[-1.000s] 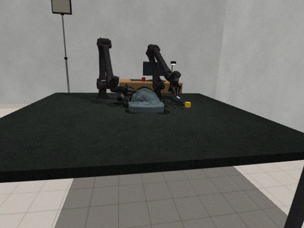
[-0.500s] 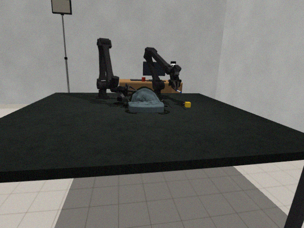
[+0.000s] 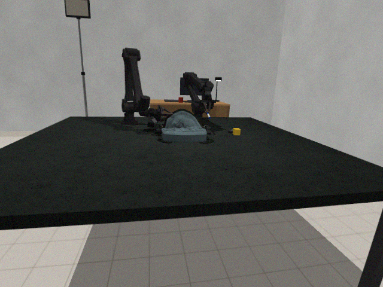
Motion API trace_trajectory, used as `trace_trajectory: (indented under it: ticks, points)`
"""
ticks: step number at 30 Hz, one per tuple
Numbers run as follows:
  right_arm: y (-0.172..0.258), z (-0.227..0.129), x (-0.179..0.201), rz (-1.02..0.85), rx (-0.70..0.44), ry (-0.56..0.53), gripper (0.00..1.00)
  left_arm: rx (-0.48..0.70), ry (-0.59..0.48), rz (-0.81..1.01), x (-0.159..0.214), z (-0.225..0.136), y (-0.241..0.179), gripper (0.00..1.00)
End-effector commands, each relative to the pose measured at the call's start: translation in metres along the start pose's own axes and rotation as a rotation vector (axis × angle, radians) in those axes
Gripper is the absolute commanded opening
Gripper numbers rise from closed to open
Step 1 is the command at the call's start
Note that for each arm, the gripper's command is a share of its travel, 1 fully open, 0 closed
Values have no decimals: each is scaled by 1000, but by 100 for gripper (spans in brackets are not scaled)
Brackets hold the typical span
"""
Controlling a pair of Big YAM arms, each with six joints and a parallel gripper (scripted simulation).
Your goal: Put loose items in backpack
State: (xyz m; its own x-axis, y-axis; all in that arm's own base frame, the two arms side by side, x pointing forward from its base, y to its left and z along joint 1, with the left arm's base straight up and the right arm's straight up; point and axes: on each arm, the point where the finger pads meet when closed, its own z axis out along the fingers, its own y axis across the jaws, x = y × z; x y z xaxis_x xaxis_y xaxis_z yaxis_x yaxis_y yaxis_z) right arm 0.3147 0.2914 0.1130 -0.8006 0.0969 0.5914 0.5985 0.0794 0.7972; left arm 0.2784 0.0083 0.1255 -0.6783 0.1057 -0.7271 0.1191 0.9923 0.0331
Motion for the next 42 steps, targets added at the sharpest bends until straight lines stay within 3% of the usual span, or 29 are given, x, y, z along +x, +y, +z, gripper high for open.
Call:
trace_trajectory:
  ticks: [1, 6, 21, 30, 38, 42]
  points:
    - [20, -5, 0, -56, -35, 4, 32, 29, -19, -21, -14, -33, -33, 6]
    - [20, -5, 1, -56, -35, 4, 32, 41, -23, -15, -16, -55, -57, 6]
    - [20, -6, 1, -56, -35, 4, 32, 144, 149, 41, 55, -119, -192, 6]
    - [19, -6, 1, -56, -35, 4, 32, 147, 155, 44, 59, -123, -196, 6]
    - [19, -7, 1, -56, -35, 4, 32, 119, 170, 63, 91, -97, -187, 6]
    - [19, -7, 1, -56, -35, 4, 32, 162, 147, 27, 69, -110, -202, 6]
